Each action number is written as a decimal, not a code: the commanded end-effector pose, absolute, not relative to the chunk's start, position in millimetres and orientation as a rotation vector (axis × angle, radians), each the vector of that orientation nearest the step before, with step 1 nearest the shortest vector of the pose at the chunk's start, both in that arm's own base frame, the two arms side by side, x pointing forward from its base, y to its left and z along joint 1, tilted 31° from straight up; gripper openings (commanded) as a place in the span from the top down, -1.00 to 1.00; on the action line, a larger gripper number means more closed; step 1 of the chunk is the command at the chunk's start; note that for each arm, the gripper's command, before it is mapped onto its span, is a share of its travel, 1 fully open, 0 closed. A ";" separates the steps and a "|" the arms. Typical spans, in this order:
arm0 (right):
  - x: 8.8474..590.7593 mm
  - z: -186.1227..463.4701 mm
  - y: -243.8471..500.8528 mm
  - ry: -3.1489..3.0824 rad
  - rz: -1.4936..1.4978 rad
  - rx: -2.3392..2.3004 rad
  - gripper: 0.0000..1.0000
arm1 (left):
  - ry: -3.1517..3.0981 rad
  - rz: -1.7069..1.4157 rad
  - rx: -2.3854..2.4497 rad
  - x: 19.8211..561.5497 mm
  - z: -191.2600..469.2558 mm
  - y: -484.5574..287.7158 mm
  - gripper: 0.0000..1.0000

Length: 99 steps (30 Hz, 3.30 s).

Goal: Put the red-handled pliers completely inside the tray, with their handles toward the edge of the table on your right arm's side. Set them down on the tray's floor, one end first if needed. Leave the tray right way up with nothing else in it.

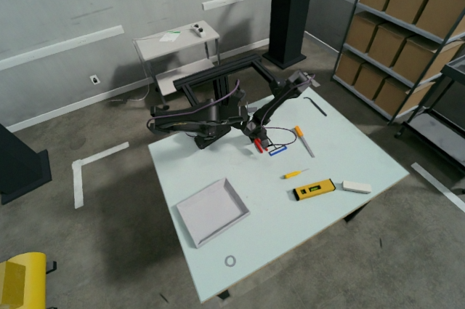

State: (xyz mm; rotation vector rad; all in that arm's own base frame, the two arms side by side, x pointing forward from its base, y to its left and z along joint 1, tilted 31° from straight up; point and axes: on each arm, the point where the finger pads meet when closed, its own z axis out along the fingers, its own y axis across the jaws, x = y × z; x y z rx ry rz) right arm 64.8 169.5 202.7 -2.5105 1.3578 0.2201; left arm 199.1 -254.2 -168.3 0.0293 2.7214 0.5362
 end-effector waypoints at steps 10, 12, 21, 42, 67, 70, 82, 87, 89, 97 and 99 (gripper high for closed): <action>57.0 208.2 166.5 1.347 0.259 -2.521 -1.00 | 2.710 0.413 0.046 198.2 -147.0 -270.5 -0.23; 57.0 208.2 166.5 1.347 0.259 -2.521 -1.00 | 2.712 0.410 0.028 196.9 -142.0 -273.6 -0.23; 57.0 208.2 166.5 1.347 0.259 -2.521 -1.00 | 2.717 0.411 0.027 188.3 -124.7 -292.3 -0.30; 57.0 208.2 166.5 1.347 0.259 -2.521 -1.00 | 2.834 0.359 0.834 176.4 -39.0 -288.0 -0.30; 58.3 213.0 167.8 1.356 0.256 -2.491 -0.55 | 2.106 -0.122 2.067 157.1 96.1 -247.6 -0.30; 66.2 205.5 176.9 1.456 0.244 -2.448 -0.44 | 1.966 -0.157 2.154 152.5 108.6 -241.0 -0.30; 111.4 139.6 226.6 2.162 0.097 -1.998 -0.44 | 1.564 -0.204 2.306 138.6 142.2 -220.4 -0.30; 122.2 103.4 240.6 2.388 0.011 -1.778 -0.44 | 1.495 -0.203 2.316 136.0 148.5 -216.0 -0.30; 125.7 88.8 245.0 2.466 -0.025 -1.680 -0.44 | 1.478 -0.202 2.318 135.4 150.0 -214.9 -0.30; 136.2 38.9 255.9 2.674 -0.142 -1.283 -0.44 | 1.462 -0.200 2.315 134.3 152.3 -213.7 -0.30; 137.7 22.7 256.7 2.717 -0.181 -1.166 -0.44 | 1.458 -0.201 2.317 133.7 152.4 -214.0 -0.30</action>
